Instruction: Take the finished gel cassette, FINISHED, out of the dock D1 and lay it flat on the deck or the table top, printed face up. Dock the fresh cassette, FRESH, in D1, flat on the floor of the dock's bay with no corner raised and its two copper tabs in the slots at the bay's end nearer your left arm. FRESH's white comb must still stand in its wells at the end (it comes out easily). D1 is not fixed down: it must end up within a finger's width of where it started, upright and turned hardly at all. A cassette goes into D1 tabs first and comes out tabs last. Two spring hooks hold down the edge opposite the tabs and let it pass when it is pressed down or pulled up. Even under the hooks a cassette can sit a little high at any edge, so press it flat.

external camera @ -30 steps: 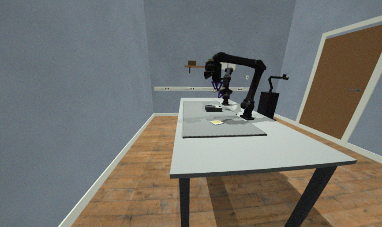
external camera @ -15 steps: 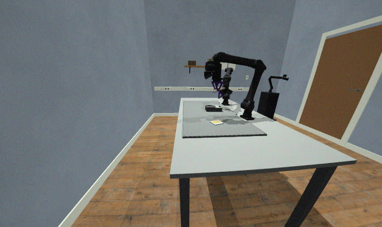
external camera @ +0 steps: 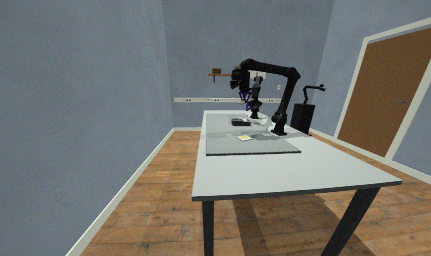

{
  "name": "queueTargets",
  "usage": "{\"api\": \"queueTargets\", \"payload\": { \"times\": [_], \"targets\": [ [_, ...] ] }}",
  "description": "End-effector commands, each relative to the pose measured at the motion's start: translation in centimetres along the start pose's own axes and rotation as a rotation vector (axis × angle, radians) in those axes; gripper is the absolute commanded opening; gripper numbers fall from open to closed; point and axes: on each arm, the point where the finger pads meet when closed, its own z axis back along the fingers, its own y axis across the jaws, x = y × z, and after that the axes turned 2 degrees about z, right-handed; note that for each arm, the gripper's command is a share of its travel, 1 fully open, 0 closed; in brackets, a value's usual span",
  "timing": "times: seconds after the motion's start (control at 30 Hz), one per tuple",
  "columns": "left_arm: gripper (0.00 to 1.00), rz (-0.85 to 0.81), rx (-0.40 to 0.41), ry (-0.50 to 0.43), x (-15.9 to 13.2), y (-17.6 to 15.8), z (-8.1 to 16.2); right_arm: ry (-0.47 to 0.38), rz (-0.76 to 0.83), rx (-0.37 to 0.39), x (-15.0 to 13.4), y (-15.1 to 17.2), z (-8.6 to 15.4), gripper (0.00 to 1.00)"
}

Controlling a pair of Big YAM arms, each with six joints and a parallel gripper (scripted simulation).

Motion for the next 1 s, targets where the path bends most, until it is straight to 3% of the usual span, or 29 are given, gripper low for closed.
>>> {"api": "queueTargets", "payload": {
  "times": [0.0,0.93,0.97],
  "targets": [
    [0.00,0.012,0.011,-0.037,0.9,0.4,2.0,0.023,-0.011,-0.046,-1.1,-0.7,1.4,0.00],
    [0.00,0.012,0.011,-0.037,0.9,0.4,2.0,0.020,-0.002,-0.025,-0.8,-0.5,-0.3,0.00],
    [0.00,0.012,0.011,-0.037,0.9,0.4,2.0,0.009,0.002,0.006,-0.8,-0.5,-0.5,0.00]
  ]
}}
